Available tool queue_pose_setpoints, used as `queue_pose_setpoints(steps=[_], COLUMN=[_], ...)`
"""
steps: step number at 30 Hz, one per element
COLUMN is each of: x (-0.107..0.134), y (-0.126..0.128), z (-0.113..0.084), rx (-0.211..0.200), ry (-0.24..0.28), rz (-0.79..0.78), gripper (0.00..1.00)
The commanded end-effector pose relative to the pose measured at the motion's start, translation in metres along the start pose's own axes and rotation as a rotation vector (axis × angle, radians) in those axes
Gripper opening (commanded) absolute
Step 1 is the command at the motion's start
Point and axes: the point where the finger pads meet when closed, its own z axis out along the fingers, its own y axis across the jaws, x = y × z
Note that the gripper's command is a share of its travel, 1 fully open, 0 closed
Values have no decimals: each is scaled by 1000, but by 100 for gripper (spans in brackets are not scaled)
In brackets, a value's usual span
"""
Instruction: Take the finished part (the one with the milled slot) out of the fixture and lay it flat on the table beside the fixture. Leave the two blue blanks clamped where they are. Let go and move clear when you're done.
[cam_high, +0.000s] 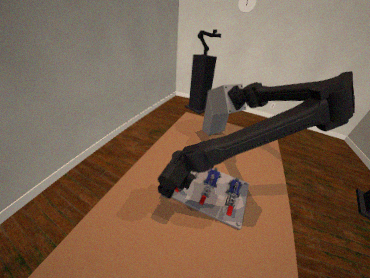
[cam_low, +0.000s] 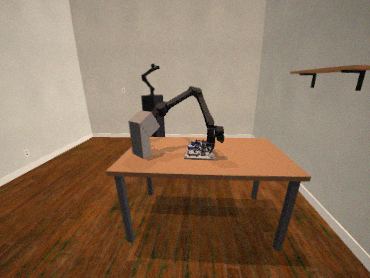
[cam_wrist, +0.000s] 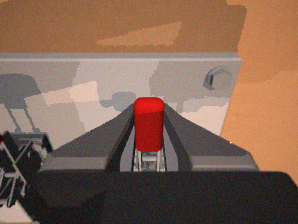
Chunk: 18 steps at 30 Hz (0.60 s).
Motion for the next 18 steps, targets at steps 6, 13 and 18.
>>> queue_pose_setpoints(steps=[6, 13, 18], x=[-2, -1, 0], y=[-6, -6, -6], z=[-20, -21, -23], rx=[18, 17, 15], ry=[-24, -22, -22], rz=[7, 8, 8], gripper=[0, 0, 0])
